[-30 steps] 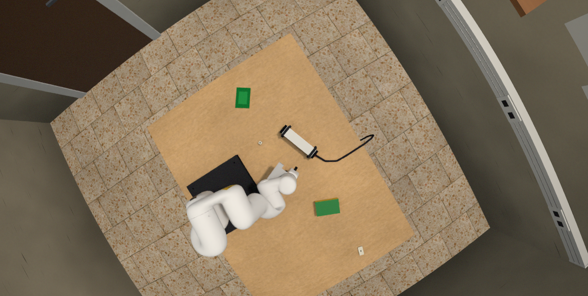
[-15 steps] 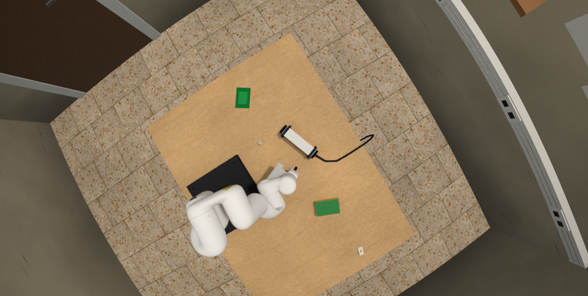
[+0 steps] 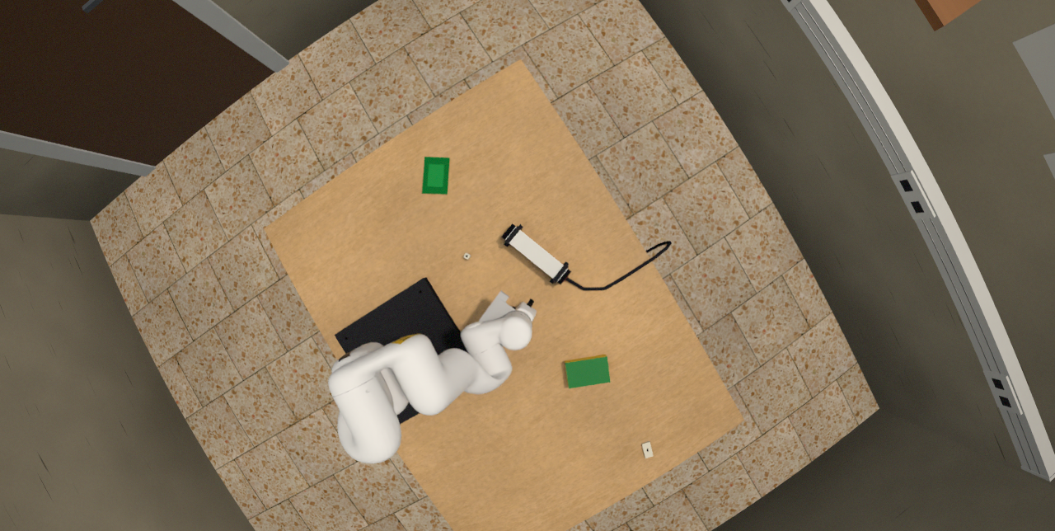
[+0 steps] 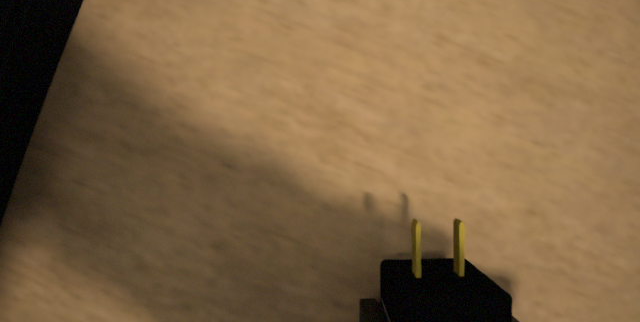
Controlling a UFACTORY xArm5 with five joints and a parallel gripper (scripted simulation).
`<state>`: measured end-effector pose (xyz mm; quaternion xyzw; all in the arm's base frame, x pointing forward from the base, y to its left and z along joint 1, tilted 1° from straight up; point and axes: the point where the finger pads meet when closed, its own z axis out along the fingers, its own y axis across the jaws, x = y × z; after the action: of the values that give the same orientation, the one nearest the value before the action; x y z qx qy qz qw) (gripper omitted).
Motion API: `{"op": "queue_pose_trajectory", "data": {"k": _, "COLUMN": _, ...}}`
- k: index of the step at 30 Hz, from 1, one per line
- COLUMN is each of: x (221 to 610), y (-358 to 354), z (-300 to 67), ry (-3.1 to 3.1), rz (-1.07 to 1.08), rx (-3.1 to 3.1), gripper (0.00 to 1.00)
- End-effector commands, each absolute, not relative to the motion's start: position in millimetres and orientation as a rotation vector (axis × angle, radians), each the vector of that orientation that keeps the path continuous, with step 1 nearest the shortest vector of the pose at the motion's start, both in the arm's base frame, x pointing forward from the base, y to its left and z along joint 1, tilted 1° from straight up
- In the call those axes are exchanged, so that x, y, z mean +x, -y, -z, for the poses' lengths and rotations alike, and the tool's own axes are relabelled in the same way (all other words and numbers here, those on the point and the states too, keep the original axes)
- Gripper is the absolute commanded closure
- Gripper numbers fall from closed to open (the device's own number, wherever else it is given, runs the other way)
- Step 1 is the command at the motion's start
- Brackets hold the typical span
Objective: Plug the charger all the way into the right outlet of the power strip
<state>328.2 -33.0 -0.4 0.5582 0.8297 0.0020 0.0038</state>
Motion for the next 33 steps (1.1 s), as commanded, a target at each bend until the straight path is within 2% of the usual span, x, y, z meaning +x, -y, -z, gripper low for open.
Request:
{"op": "queue_pose_trajectory", "data": {"k": 1, "x": 329.3, "y": 33.1, "z": -6.4, "ry": -2.598, "rz": -0.009, "rx": 1.748, "gripper": 1.00}}
{"op": "queue_pose_trajectory", "data": {"k": 18, "x": 329.3, "y": 33.0, "z": -29.7, "ry": -2.598, "rz": -0.009, "rx": 1.748, "gripper": 1.00}}
{"op": "queue_pose_trajectory", "data": {"k": 33, "x": 329.3, "y": 33.0, "z": -33.0, "ry": -2.598, "rz": -0.009, "rx": 1.748, "gripper": 1.00}}
